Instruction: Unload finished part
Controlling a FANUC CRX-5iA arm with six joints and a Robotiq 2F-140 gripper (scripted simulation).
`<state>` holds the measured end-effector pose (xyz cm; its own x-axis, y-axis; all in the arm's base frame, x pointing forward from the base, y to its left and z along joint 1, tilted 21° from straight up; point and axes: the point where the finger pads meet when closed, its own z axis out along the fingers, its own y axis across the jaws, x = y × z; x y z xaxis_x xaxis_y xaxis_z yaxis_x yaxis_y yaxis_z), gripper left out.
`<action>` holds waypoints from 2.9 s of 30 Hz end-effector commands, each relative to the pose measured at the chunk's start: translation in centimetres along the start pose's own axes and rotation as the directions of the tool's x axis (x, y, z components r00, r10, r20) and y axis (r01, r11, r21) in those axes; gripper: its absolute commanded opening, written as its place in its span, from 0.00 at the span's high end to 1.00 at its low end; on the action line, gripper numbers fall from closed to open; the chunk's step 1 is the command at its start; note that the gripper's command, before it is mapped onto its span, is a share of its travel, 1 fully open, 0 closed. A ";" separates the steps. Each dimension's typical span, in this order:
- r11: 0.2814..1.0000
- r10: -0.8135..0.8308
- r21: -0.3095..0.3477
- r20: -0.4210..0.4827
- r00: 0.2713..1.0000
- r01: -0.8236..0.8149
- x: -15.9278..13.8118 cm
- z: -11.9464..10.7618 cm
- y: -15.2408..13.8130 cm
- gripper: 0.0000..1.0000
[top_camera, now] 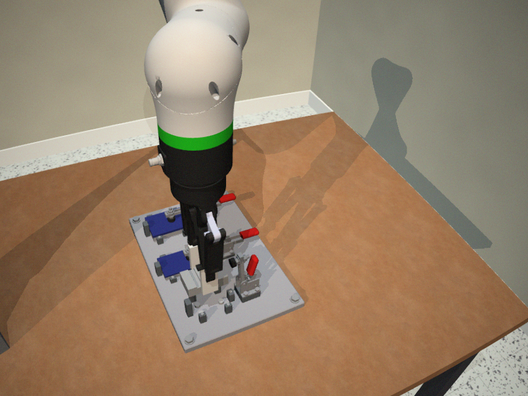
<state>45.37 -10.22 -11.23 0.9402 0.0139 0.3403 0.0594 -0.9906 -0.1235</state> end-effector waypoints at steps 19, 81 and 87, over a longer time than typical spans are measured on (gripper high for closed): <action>1.000 0.000 0.000 0.000 1.000 0.000 0.0 0.0 0.0 1.00; 1.000 0.000 0.000 0.000 1.000 0.000 0.0 0.0 6.0 1.00; 1.000 0.000 0.000 0.000 1.000 0.000 0.0 0.0 7.4 1.00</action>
<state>45.78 -17.08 -12.07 0.9403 0.0137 0.3401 0.0590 -0.9906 -0.1232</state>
